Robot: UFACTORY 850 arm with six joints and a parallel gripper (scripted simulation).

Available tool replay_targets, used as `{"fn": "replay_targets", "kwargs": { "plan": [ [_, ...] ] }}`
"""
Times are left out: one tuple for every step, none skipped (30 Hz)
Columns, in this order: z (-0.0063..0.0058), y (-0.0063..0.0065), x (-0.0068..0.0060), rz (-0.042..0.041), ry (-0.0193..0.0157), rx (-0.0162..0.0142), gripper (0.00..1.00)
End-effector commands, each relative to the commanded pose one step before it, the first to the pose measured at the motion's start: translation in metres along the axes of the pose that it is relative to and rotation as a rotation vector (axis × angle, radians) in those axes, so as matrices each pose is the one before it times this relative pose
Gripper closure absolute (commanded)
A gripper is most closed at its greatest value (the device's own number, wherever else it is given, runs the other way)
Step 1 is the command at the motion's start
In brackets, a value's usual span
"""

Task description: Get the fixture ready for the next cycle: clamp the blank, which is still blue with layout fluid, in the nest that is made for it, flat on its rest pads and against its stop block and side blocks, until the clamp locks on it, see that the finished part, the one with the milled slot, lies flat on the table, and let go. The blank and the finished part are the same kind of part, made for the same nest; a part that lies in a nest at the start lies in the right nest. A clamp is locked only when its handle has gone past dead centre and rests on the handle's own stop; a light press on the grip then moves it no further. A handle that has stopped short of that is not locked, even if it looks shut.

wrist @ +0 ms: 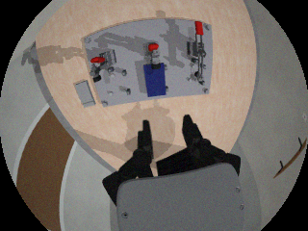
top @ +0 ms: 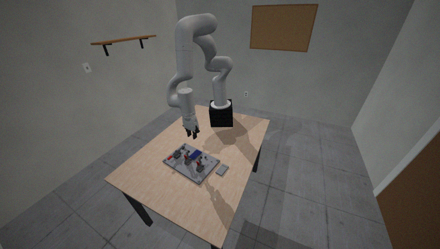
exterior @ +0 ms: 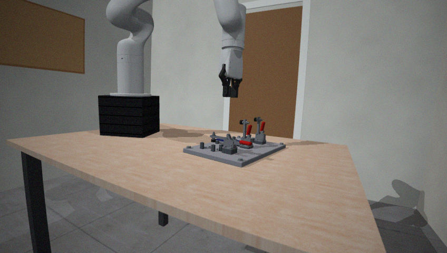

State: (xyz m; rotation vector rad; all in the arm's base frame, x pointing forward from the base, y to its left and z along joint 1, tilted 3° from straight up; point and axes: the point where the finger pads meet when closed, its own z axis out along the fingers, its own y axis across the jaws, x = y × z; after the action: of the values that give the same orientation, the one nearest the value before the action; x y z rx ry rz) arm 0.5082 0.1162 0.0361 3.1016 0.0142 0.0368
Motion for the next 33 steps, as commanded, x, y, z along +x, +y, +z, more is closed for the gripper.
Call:
{"fn": "replay_targets", "kwargs": {
  "plan": [
    [-0.00076,-0.00012,0.0009,-0.00002,0.00188,0.00046,0.53],
    [0.0,0.0,0.0,0.0,0.0,0.0,0.53],
    [0.00016,0.0,0.0,0.0,0.0,0.0,0.53],
    [0.0,0.0,0.0,0.0,0.0,0.0,0.53],
    [0.0,0.0,0.0,0.0,0.0,0.0,0.53],
    [0.00102,0.0,0.0,0.0,0.0,-0.00001,0.53],
    [0.00238,0.0,0.0,0.0,0.0,0.0,0.53],
    [0.00391,0.0,0.0,0.0,0.0,0.0,0.53],
    [0.00537,0.0,0.0,0.0,0.0,0.0,0.53],
    [0.00652,0.0,0.0,0.0,0.0,0.0,0.53],
    [0.00725,0.0,0.0,0.0,0.0,0.0,0.53],
    [0.00747,0.0,0.0,0.0,0.0,0.0,0.53],
    [0.00717,0.0,0.0,0.0,0.0,0.00001,0.53],
    [0.00638,0.0,0.0,0.0,0.0,-0.00001,0.53],
    [0.0052,0.0,0.0,0.0,0.0,0.0,0.53],
    [0.00377,0.0,0.0,0.0,0.0,0.0,0.53],
    [0.00228,0.0,0.0,0.0,0.0,0.0,0.53],
    [0.00097,0.0,0.0,0.0,0.0,0.00001,0.53],
    [0.00016,0.0,0.0,0.0,0.0,0.0,0.53],
    [0.0,0.0,0.00008,0.0,0.0,0.0,0.53],
    [0.0,0.0,0.0,0.0,0.0,0.0,0.53],
    [0.0,0.0,0.0,0.0,0.0,0.0,0.53],
    [0.0,0.0,0.00049,0.0,0.0,-0.00001,0.53],
    [0.0,0.0,0.00121,0.0,0.0,-0.00001,0.53],
    [0.0,0.0,0.00211,0.0,0.0,0.00001,0.53],
    [0.0,0.0,0.0033,0.0,0.0,-0.00001,0.53],
    [0.0,0.0,0.00449,0.0,0.0,0.0,0.53],
    [0.0,0.0,0.00551,0.0,0.0,0.0,0.53],
    [0.0,0.0,0.00636,0.0,0.0,0.00001,0.53],
    [0.0,0.0,0.00701,0.0,0.0,0.0,0.53],
    [0.0,0.0,0.00742,0.0,0.0,0.0,0.53],
    [0.0,0.0,0.00758,0.0,0.0,0.0,0.53],
    [0.0,0.0,0.00748,0.0,0.0,0.0,0.53]
  ]
}}
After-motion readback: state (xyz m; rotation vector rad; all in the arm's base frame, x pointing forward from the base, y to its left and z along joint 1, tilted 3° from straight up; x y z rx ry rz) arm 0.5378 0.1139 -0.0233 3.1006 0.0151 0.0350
